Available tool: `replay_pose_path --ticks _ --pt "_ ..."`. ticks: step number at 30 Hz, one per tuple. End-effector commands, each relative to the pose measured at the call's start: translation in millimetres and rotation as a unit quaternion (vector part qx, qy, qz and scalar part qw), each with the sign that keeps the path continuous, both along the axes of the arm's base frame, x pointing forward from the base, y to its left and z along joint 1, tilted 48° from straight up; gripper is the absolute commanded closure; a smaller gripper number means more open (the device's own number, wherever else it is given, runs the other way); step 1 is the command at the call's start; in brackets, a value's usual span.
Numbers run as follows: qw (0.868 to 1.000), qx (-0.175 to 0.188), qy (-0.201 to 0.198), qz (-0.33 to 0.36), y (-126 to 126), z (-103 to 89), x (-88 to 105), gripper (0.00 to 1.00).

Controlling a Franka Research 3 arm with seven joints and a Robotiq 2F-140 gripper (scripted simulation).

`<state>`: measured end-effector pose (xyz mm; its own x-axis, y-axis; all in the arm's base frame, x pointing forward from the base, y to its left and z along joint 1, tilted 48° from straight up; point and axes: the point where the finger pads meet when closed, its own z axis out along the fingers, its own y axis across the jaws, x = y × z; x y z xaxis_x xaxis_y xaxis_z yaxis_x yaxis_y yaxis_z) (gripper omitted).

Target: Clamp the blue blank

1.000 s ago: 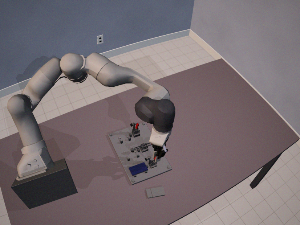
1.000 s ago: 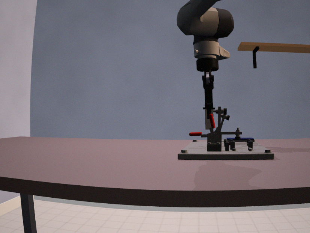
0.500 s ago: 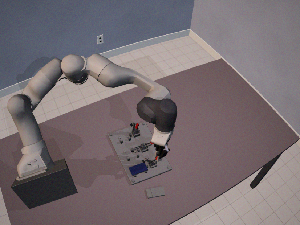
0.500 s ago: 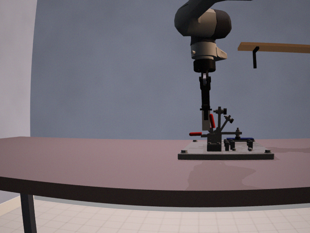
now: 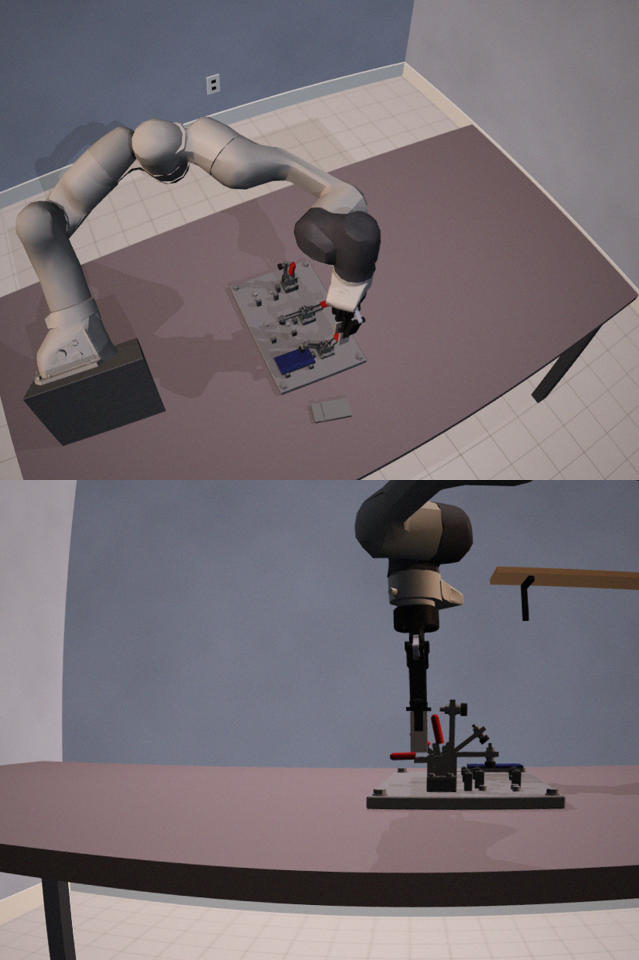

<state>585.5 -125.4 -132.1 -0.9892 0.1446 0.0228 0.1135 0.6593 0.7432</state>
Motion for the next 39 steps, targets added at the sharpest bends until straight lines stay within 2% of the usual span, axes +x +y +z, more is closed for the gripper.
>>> replay_pose_path --ticks 1,39 --pt "1.000 -0.004 -0.001 -0.007 5.8 -6.1 9.3 1.00" --pt "1.000 -0.004 -0.001 -0.007 14.4 -15.1 17.6 1.00"
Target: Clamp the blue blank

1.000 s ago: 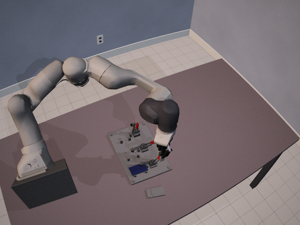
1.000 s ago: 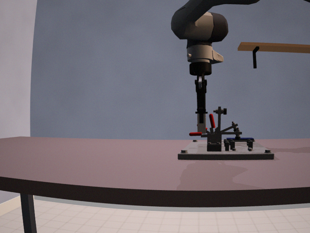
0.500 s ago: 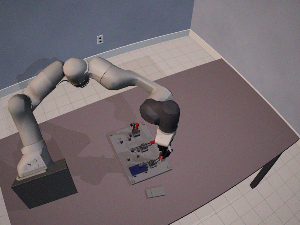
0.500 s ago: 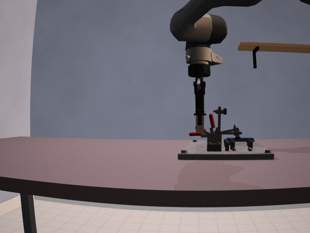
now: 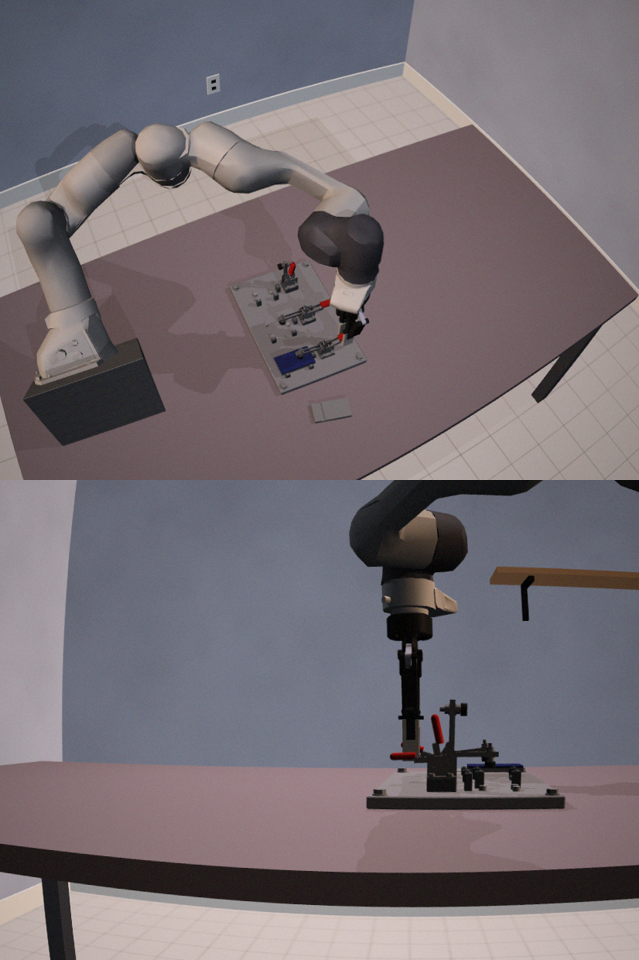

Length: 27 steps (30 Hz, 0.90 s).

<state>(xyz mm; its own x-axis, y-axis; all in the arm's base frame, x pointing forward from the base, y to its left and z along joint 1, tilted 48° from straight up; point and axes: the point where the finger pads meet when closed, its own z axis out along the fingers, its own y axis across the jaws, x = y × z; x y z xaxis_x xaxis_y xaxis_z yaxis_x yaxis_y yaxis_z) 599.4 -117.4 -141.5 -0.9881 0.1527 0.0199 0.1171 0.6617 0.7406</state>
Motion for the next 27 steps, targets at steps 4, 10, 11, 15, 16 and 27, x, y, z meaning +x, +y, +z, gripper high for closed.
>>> replay_pose_path --ticks 4,10,11,15,16,27 --pt "1.000 -0.001 0.000 -0.003 6.4 -5.7 3.6 1.00" --pt "1.000 -0.001 0.000 -0.003 6.4 -5.7 3.6 1.00" --pt "1.000 -0.001 0.000 -0.003 6.4 -5.7 3.6 1.00" --pt "1.000 -0.001 0.000 -0.003 6.4 -5.7 3.6 1.00" --pt "1.000 -0.001 0.000 -0.003 6.4 -5.7 3.6 1.00" --pt "1.000 -0.001 0.000 -0.003 12.2 -11.8 8.9 1.00"
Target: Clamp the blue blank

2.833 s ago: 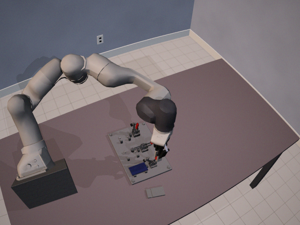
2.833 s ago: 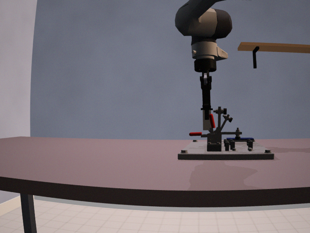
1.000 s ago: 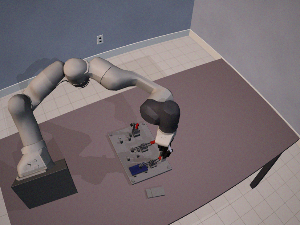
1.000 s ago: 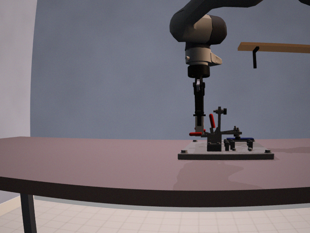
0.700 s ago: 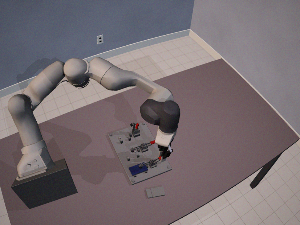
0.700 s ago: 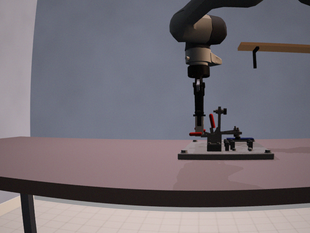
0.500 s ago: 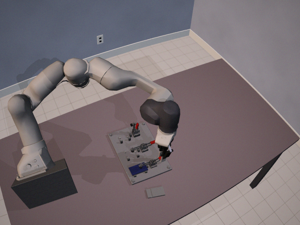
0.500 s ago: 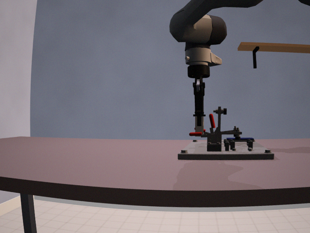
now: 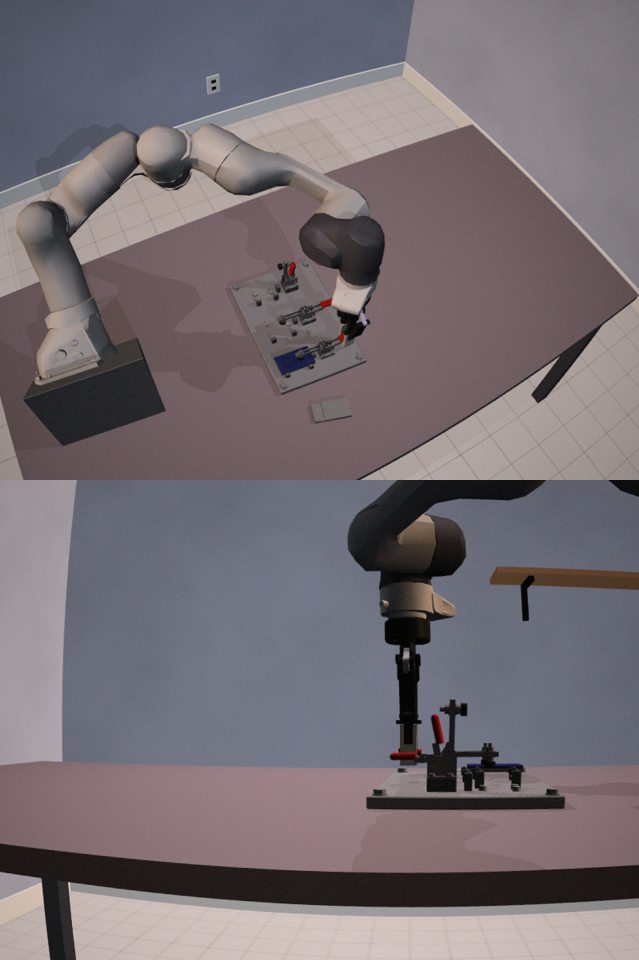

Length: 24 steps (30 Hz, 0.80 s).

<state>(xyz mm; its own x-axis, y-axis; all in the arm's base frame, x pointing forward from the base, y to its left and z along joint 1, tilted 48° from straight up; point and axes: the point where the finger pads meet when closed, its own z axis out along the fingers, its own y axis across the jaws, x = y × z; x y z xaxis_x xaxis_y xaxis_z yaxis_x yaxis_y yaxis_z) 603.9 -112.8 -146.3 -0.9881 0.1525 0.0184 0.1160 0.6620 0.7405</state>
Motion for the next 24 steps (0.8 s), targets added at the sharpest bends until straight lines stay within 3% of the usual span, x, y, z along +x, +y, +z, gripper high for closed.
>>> replay_pose_path --ticks 1,16,17,24 --pt "1.000 -0.001 0.001 -0.003 8.3 -7.7 5.0 1.00" --pt "1.000 -0.001 0.001 -0.003 9.2 -8.6 5.8 1.00" --pt "1.000 -0.001 0.001 -0.003 9.2 -8.6 5.8 0.72" --pt "1.000 -0.001 0.001 -0.003 9.2 -8.6 5.8 0.72"
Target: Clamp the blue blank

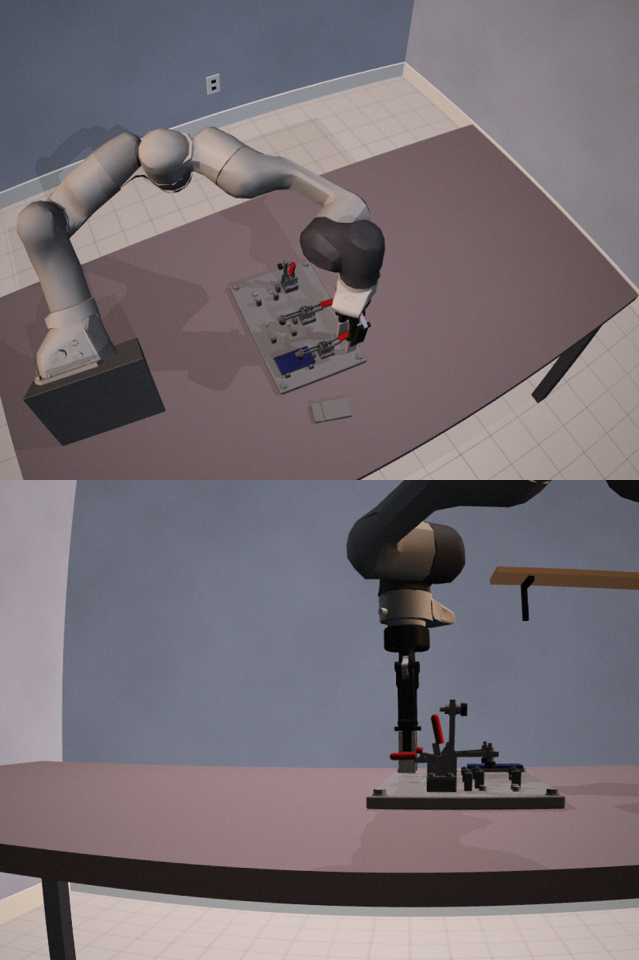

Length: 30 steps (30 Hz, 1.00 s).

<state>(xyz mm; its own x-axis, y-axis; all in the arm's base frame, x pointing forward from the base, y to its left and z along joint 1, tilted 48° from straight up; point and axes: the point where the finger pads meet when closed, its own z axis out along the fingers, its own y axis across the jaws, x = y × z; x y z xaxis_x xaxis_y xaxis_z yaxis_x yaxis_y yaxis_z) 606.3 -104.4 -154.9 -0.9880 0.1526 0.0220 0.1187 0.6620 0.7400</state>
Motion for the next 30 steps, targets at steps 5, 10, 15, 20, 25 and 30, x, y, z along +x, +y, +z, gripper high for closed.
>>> replay_pose_path --ticks 5,10,15,20,25,30 --pt "1.000 -0.001 -0.001 -0.003 0.7 -0.1 3.4 0.72" --pt "1.000 -0.001 -0.001 -0.003 0.7 -0.1 3.4 0.72" --pt "1.000 -0.001 -0.001 -0.003 0.7 -0.1 3.4 0.72" --pt "1.000 -0.001 -0.001 -0.003 0.4 0.3 3.3 0.72" --pt "1.000 -0.001 -0.001 -0.003 -3.7 4.0 2.7 0.72" --pt "1.000 -0.001 -0.001 -0.003 -20.3 19.4 0.3 0.72"
